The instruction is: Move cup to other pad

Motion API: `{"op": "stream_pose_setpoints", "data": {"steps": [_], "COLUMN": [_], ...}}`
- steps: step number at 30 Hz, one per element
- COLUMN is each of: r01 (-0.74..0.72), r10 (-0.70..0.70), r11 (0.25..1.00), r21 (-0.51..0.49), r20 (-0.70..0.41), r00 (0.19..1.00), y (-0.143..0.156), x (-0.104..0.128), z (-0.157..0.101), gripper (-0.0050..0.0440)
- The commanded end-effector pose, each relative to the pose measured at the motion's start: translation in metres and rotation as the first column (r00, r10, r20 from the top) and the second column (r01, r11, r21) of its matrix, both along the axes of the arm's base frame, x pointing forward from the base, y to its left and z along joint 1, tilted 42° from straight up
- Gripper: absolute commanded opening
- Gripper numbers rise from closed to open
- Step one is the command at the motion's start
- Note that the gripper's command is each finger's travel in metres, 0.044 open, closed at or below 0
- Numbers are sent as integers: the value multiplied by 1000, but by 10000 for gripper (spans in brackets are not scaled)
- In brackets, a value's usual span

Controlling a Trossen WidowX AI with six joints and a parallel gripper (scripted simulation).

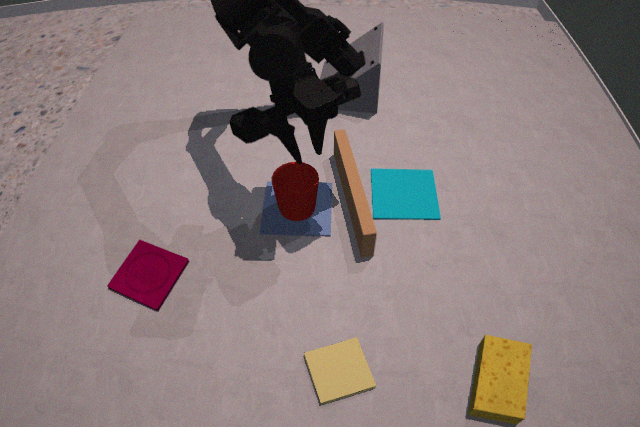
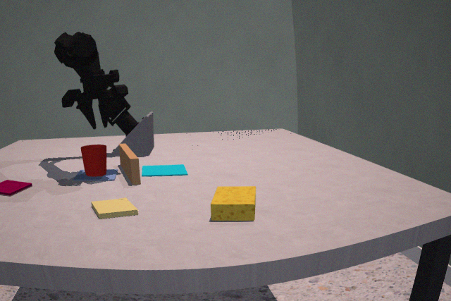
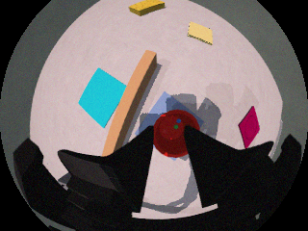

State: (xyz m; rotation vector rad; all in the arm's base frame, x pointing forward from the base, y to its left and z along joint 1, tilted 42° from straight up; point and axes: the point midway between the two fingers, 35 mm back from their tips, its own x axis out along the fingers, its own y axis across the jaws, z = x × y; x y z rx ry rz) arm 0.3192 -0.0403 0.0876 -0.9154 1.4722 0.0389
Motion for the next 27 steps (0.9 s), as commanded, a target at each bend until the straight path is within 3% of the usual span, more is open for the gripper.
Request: {"op": "stream_pose_setpoints", "data": {"steps": [1, 4, 7, 27], "r01": [-65, -168, -215, -216], "r10": [53, 107, 124, 125], "r11": [995, 976, 965, 964], "r21": [-72, -136, -153, -152], "r20": [-166, -371, -460, -461], "r00": [985, 922, 879, 879], "y": [-4, -8, -9, -18], "x": [-9, -17, -22, -22], "z": [-1, -7, -8, -19], "gripper": [148, 148, 148, 148]}}
